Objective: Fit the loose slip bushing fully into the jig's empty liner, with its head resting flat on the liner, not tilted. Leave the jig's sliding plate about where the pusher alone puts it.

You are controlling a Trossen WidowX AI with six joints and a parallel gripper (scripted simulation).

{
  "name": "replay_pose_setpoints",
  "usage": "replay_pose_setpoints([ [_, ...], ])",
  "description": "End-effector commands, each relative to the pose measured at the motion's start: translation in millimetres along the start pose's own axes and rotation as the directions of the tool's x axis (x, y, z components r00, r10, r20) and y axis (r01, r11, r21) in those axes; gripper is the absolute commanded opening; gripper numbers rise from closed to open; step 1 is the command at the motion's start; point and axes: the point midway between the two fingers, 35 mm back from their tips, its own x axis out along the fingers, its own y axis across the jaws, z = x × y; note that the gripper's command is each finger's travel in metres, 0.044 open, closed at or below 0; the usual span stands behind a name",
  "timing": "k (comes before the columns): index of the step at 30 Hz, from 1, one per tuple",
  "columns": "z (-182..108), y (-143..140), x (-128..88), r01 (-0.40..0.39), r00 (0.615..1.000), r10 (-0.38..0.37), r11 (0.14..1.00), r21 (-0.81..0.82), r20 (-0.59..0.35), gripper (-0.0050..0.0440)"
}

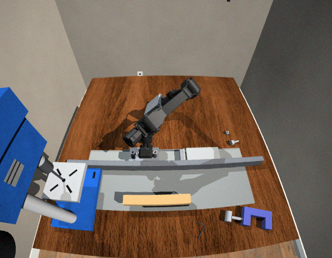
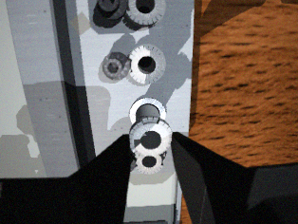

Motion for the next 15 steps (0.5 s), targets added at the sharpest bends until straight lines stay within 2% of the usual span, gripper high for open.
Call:
replay_pose_setpoints([
  [1,-2,2,4,0.000,1.000,0.000,1.000,-0.003,-0.005,-0.0050],
  [8,-2,1,4,0.001,1.000,-0.001,1.000,-0.006,-0.006,-0.0050],
  [15,-2,7,-7,-0.015,1.000,0.015,1.000,-0.023,0.011,-0.0050],
])
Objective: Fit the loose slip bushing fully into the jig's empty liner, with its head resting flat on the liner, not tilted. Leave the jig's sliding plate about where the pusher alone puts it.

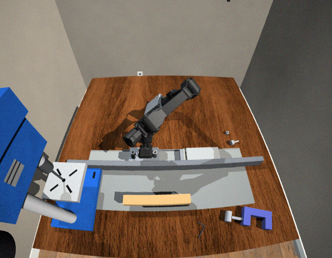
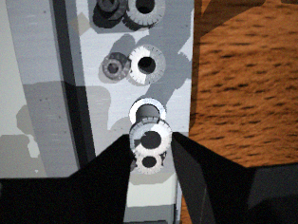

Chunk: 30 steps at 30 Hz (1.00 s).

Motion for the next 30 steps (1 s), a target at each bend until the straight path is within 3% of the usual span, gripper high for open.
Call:
replay_pose_setpoints([
  [1,-3.7,4.5,-3.5,-0.008,1.000,0.008,1.000,-0.018,0.007,-0.0050],
  [30,-3.6,4.9,-3.6,-0.008,1.000,0.008,1.000,-0.018,0.007,-0.0050],
])
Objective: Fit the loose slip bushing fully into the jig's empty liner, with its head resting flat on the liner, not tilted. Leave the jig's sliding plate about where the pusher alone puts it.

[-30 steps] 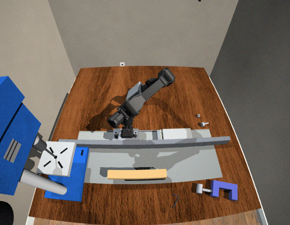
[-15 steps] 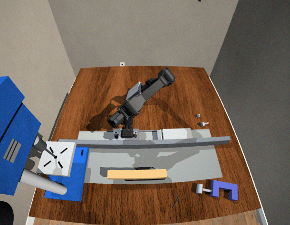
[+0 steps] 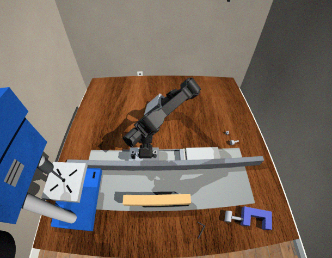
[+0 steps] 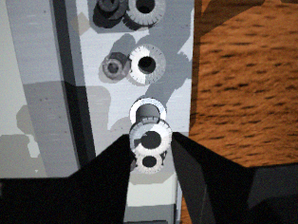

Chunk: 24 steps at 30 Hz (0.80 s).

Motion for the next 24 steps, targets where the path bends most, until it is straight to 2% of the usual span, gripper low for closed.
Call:
replay_pose_setpoints([
  [1,-3.7,4.7,-3.0,-0.008,1.000,0.009,1.000,-0.019,0.008,-0.0050],
  [24,-3.6,3.8,-1.9,-0.011,1.000,0.011,1.000,-0.016,0.008,-0.0050],
])
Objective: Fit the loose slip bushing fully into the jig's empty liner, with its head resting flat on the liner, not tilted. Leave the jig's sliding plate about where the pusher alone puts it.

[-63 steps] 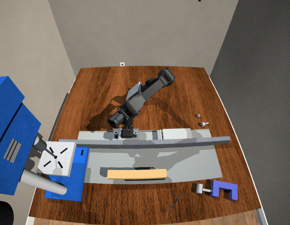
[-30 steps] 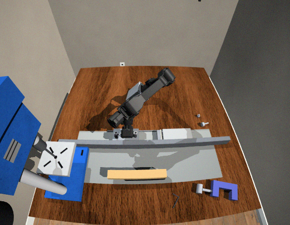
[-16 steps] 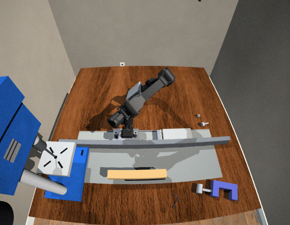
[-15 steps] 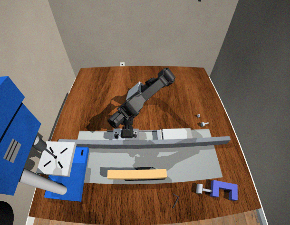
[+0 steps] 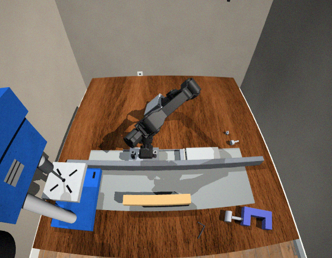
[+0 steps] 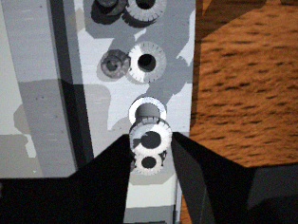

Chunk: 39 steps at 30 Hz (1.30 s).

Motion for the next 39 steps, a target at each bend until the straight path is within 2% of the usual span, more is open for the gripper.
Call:
replay_pose_setpoints([
  [1,-2,4,-6,-0.016,1.000,0.016,1.000,-0.010,0.010,-0.0050],
  [20,-2,4,-4,-0.016,1.000,0.016,1.000,-0.005,0.006,-0.0050],
  [39,-1,1,16,-0.003,1.000,0.003,1.000,0.004,-0.003,-0.0050],
])
